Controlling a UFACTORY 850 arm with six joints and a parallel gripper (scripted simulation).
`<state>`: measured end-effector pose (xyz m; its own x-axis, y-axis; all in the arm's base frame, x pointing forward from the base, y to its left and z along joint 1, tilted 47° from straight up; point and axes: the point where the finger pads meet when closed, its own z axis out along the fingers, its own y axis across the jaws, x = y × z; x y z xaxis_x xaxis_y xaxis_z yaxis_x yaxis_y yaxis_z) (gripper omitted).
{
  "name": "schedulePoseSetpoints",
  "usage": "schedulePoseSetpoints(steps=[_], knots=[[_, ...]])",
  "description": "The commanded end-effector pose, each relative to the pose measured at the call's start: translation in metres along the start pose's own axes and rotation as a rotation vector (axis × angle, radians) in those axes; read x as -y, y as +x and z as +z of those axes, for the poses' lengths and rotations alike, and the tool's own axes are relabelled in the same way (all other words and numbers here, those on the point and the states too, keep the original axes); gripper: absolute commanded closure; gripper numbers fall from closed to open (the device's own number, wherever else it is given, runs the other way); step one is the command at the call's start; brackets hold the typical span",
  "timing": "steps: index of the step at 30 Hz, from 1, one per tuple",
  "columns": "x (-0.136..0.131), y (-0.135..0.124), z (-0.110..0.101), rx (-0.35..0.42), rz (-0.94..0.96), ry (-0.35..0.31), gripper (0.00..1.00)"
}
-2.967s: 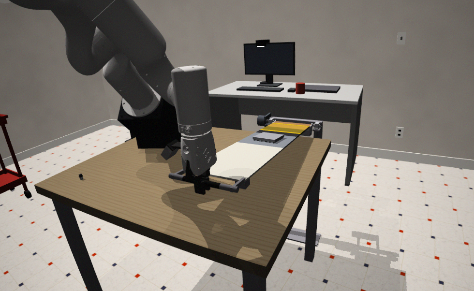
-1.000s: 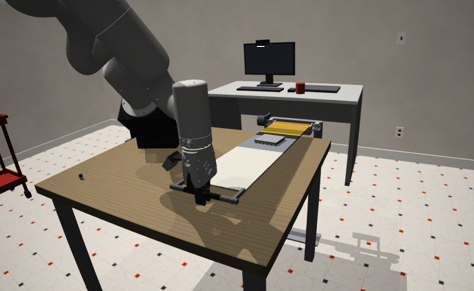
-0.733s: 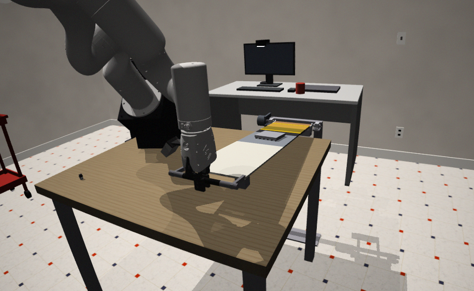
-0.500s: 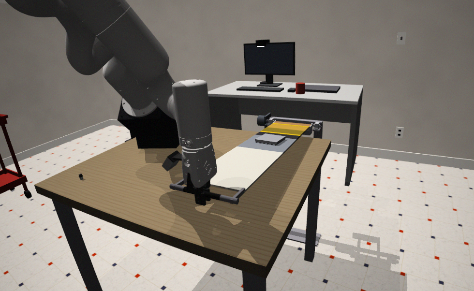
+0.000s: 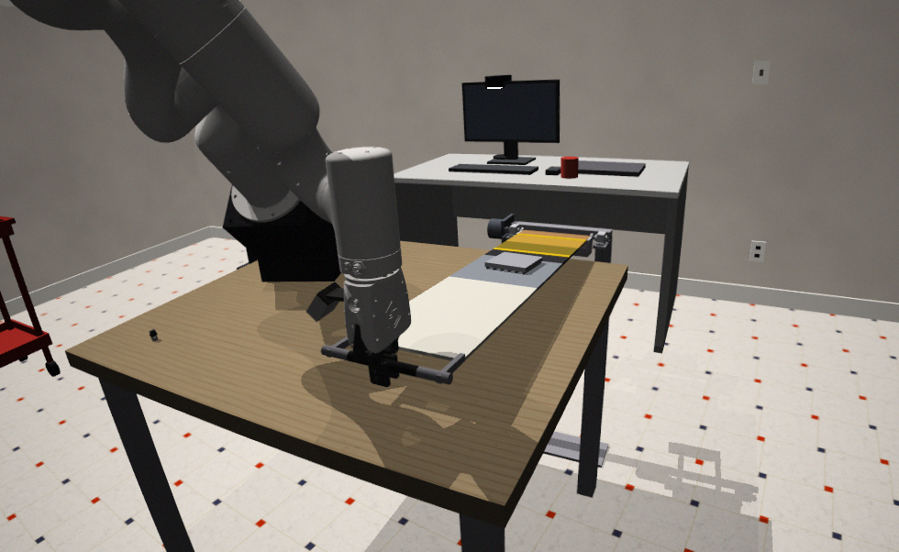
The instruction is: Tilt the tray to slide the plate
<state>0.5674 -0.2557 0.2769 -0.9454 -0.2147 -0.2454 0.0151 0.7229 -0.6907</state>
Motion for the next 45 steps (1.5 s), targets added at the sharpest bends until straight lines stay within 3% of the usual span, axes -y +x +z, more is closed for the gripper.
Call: schedulePoseSetpoints(steps=[1,4,7,9,11,14,20,26,32,45], knots=[[0.001,-0.001,0.006,0.002,0.000,0.003,1.00],[0.001,-0.001,0.003,0.002,0.000,0.003,1.00],[-0.003,-0.001,-0.035,0.002,0.000,0.003,1.00],[-0.005,-0.001,-0.049,0.002,0.000,0.003,1.00],[-0.003,-0.001,-0.035,0.002,0.000,0.003,1.00],[0.001,-0.001,0.003,0.002,0.000,0.003,1.00],[0.001,-0.001,0.007,0.002,0.000,0.003,1.00],[-0.005,-0.001,-0.051,0.002,0.000,0.003,1.00],[0.001,-0.001,0.007,0.002,0.000,0.003,1.00],[0.001,-0.001,0.006,0.002,0.000,0.003,1.00]])
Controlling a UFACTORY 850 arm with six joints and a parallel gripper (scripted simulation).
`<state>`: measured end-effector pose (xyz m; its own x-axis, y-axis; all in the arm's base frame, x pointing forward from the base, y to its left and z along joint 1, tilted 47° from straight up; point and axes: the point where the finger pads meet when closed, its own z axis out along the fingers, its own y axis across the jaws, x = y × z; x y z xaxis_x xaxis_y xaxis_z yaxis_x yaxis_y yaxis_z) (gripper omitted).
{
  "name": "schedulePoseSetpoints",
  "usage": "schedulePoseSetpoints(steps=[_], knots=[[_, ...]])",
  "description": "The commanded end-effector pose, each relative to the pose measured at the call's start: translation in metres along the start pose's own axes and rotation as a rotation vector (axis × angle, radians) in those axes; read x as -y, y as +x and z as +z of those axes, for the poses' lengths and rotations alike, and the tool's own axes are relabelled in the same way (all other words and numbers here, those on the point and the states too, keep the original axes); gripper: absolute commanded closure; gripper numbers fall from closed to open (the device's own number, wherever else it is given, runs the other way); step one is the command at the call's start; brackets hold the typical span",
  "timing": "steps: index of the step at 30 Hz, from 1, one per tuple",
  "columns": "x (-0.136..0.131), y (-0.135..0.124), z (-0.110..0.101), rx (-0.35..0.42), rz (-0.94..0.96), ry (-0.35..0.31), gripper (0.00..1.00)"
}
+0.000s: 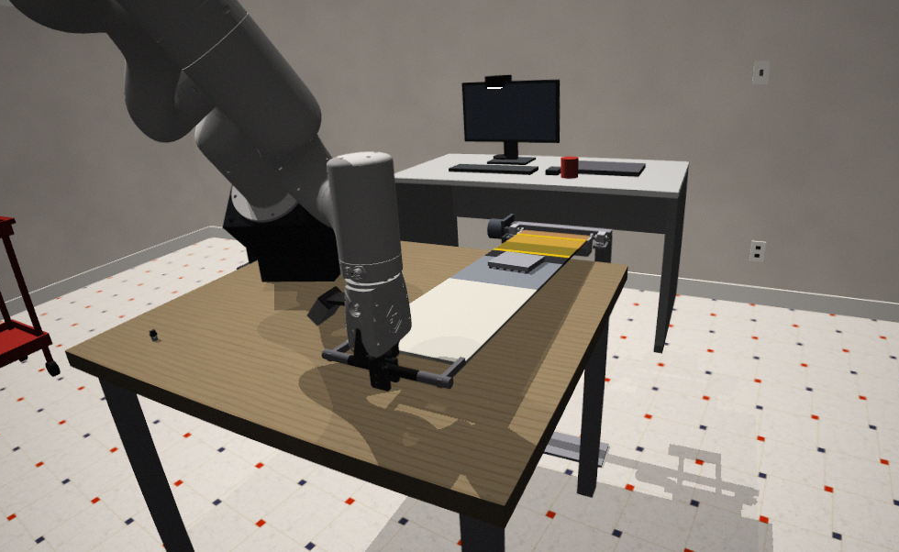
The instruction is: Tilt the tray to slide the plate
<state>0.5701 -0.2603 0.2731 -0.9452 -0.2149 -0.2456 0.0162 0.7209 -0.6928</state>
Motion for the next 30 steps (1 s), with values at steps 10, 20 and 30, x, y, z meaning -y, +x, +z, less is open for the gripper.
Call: schedulePoseSetpoints(steps=[10,20,30], knots=[[0.000,-0.001,-0.008,0.001,0.000,0.000,1.00],[0.000,-0.001,-0.008,0.001,0.000,0.000,1.00],[0.000,-0.001,-0.004,0.001,0.000,0.000,1.00]])
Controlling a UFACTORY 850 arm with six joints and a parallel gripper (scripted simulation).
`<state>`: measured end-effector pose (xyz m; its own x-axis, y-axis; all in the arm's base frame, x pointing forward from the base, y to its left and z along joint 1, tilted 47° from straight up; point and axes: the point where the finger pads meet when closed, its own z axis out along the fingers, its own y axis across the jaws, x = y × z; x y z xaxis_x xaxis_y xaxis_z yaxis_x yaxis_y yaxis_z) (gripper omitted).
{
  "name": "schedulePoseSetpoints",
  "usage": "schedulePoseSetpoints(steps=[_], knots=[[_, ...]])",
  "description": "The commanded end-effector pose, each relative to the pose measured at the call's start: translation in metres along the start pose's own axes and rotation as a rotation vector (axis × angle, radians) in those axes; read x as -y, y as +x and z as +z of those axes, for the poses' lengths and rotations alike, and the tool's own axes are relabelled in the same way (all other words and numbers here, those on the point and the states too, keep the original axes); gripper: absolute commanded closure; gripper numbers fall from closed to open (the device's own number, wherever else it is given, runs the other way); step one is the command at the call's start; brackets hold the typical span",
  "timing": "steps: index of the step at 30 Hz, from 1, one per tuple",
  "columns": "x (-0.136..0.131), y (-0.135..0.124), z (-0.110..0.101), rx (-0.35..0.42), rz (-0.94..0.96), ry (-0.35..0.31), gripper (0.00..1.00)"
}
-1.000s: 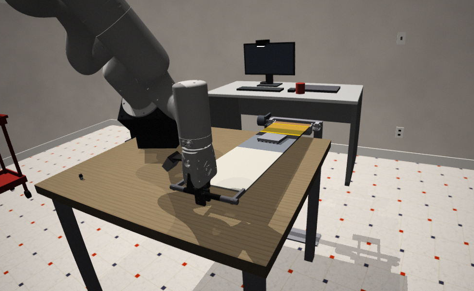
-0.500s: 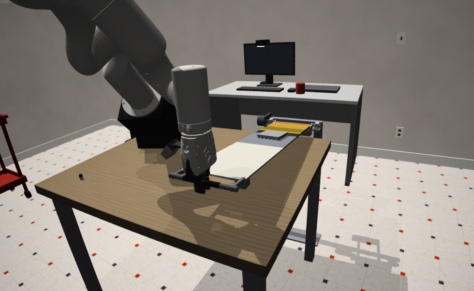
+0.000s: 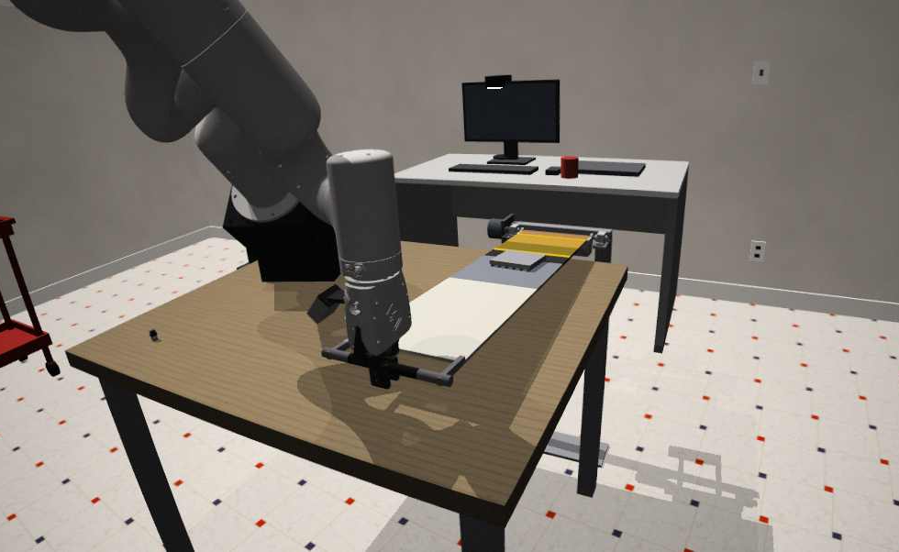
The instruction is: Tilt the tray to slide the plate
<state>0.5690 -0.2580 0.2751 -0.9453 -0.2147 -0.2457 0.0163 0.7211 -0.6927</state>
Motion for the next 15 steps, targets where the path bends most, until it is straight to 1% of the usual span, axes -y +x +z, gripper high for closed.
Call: schedulePoseSetpoints(steps=[1,13,14,15], knots=[[0.000,-0.001,-0.001,0.002,0.000,0.001,1.00],[0.000,-0.001,-0.005,0.002,0.000,0.001,1.00],[-0.001,-0.001,-0.011,0.002,0.000,0.001,1.00],[-0.002,-0.001,-0.023,0.002,0.000,0.001,1.00]])
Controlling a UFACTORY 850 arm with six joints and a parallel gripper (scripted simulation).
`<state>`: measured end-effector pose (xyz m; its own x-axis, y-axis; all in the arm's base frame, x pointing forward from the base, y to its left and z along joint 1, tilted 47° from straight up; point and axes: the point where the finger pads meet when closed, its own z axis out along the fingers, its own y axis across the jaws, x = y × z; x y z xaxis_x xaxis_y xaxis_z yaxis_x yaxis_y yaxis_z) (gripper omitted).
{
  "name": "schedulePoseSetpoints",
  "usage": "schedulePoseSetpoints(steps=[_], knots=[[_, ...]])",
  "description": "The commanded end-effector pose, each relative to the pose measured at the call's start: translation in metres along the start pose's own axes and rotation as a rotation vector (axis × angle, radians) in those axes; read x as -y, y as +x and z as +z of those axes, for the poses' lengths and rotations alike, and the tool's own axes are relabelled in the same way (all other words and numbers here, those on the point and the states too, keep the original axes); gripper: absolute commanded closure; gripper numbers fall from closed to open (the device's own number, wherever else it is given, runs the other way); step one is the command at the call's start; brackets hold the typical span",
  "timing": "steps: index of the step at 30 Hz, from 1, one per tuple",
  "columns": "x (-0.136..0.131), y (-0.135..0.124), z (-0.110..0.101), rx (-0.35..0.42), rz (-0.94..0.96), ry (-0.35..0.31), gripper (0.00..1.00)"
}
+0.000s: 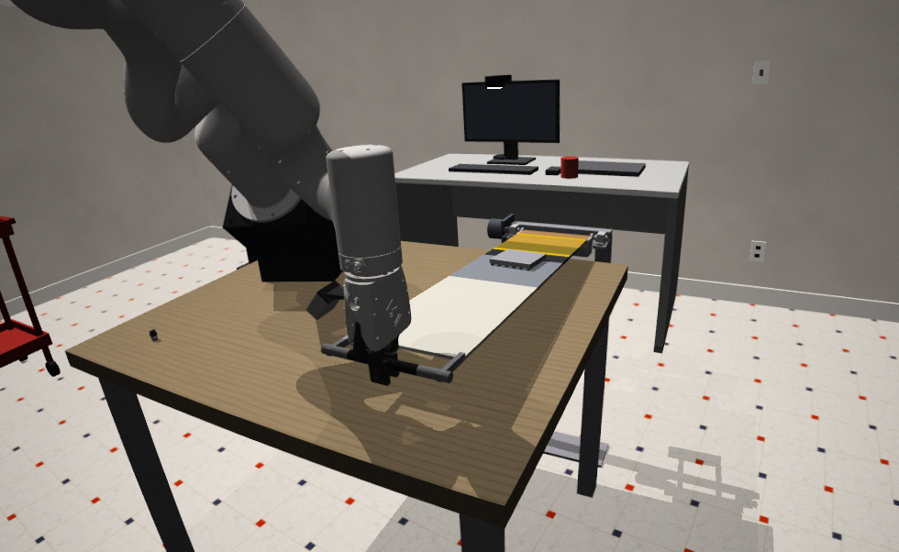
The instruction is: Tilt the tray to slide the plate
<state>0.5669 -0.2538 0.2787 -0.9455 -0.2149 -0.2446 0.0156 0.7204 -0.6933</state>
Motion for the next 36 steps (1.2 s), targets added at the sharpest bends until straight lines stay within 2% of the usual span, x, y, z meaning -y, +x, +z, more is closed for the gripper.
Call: schedulePoseSetpoints(steps=[1,3,4,5,8,10,32,34,36], knots=[[-0.003,-0.001,-0.033,0.002,0.001,0.000,1.00],[-0.007,-0.001,-0.060,0.002,0.001,0.000,1.00],[-0.008,-0.001,-0.065,0.002,0.001,0.000,1.00],[-0.007,-0.001,-0.060,0.002,0.001,0.000,1.00],[-0.001,-0.001,-0.017,0.002,0.001,0.000,1.00],[0.000,-0.001,-0.001,0.002,0.001,0.000,1.00],[0.000,-0.001,-0.005,0.002,0.001,0.000,1.00],[-0.002,-0.001,-0.023,0.002,0.001,0.000,1.00],[-0.006,-0.001,-0.055,0.002,0.001,0.000,1.00]])
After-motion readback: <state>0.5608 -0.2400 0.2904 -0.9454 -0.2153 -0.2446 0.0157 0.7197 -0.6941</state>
